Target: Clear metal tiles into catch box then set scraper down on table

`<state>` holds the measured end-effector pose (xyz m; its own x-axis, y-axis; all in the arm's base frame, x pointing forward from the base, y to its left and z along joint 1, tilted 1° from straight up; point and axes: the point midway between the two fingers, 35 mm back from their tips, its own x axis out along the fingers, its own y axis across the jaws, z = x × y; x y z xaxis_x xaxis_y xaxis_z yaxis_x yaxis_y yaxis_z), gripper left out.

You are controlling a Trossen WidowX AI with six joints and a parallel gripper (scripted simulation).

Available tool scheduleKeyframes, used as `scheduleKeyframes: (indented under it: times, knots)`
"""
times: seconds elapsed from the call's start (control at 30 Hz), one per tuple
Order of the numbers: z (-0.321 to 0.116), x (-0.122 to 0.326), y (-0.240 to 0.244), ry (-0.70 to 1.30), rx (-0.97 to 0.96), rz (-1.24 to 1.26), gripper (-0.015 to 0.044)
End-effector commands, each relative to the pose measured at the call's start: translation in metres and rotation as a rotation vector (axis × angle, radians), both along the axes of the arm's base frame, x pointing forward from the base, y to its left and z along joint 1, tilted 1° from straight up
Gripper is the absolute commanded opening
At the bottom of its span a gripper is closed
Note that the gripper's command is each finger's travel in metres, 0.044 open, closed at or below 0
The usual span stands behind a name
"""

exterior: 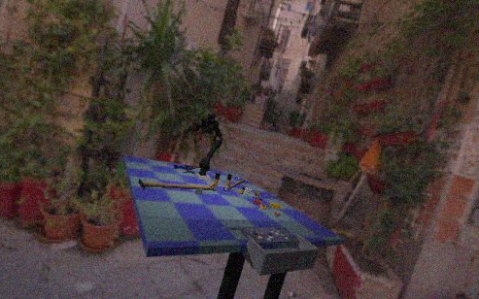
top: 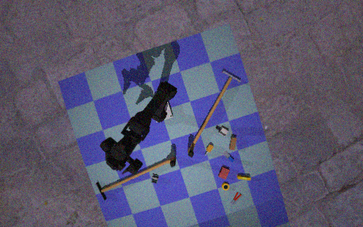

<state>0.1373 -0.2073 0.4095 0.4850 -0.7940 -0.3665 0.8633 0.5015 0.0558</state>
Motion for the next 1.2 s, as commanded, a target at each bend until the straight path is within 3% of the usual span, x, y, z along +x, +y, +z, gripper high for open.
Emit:
scheduleKeyframes:
  times: [0.0, 1.17]
  knots:
    - [0.0, 0.012, -0.004, -0.021, 0.004, 0.009, 0.044]
    - [0.019, 0.122, 0.018, -0.308, 0.037, 0.117, 0.044]
